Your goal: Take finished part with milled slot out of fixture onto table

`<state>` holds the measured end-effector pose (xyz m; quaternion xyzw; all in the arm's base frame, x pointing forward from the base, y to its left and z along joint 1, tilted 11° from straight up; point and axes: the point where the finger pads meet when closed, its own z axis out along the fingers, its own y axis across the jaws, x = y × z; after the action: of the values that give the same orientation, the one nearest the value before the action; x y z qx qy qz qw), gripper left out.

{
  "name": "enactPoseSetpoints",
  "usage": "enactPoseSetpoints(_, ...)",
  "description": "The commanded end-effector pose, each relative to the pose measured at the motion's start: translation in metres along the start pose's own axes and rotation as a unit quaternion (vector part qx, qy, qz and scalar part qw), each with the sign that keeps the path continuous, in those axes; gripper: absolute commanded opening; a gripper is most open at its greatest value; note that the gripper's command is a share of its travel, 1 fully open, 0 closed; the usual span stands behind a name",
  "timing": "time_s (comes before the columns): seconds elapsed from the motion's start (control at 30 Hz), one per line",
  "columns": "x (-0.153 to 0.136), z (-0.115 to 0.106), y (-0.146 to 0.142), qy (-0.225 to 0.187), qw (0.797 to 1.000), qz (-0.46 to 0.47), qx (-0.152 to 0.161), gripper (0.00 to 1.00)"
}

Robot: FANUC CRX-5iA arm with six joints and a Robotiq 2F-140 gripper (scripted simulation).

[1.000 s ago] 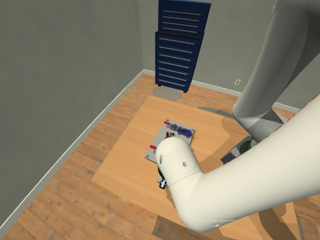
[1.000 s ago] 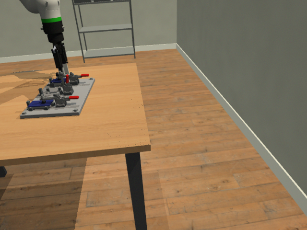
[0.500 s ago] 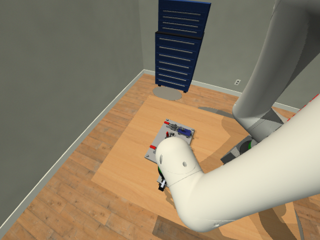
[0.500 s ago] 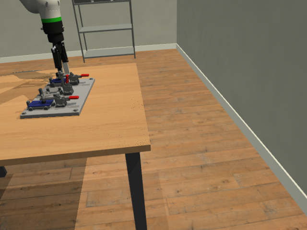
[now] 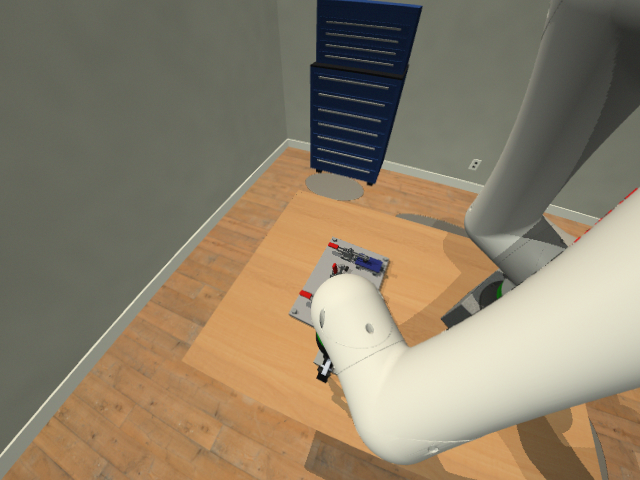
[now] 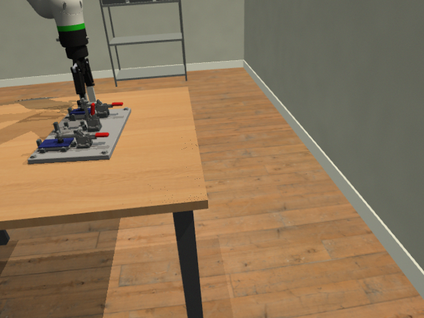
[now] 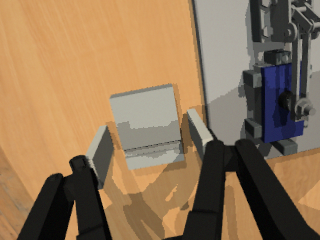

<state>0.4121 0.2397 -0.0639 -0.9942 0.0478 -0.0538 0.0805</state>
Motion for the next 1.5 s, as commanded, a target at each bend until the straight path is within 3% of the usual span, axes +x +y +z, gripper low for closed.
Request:
enactPoseSetpoints(0.0,0.0,0.0,0.0,0.0,1.0,0.0,0.0,0.54)
enactPoseSetpoints(0.67,0.0,-0.009,0.0,0.0,1.0,0.0,0.0,0.54)
enactPoseSetpoints(1.47,0.0,-0.086,0.0,0.0,1.0,0.0,0.0,0.54)
